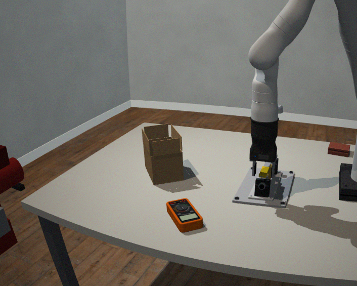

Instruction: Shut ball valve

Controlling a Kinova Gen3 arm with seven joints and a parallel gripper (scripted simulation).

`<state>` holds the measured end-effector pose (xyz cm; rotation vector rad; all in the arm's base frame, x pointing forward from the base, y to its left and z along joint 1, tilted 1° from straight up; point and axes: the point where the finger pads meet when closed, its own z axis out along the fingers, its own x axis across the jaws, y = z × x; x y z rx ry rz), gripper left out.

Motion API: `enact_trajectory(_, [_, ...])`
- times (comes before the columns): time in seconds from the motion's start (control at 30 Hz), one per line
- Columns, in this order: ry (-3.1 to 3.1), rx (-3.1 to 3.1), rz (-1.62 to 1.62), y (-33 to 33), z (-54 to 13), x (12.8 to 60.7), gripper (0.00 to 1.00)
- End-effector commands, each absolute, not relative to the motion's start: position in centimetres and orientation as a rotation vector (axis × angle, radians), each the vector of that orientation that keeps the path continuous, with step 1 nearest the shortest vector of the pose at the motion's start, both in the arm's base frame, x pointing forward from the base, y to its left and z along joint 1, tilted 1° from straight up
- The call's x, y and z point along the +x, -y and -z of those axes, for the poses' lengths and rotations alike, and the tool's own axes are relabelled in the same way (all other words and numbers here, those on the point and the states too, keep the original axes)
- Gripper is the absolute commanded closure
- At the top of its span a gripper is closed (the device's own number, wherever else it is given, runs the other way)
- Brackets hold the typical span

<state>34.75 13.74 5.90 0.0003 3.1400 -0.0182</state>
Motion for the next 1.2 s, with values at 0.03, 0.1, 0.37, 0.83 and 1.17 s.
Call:
enact_trajectory(0.03, [-3.139, 0.0, 0.017, -13.76, -5.79, 34.79, 0.0])
enact_trajectory(0.1, [-3.139, 0.0, 0.017, -13.76, -5.7, 34.79, 0.0])
enact_trajectory(0.37, [-3.139, 0.0, 0.017, -13.76, -5.52, 34.79, 0.0])
enact_trajectory(0.83, [-3.139, 0.0, 0.017, -13.76, -5.44, 34.79, 0.0])
enact_trajectory(1.17, [-3.139, 0.0, 0.017, -13.76, -5.44, 34.79, 0.0])
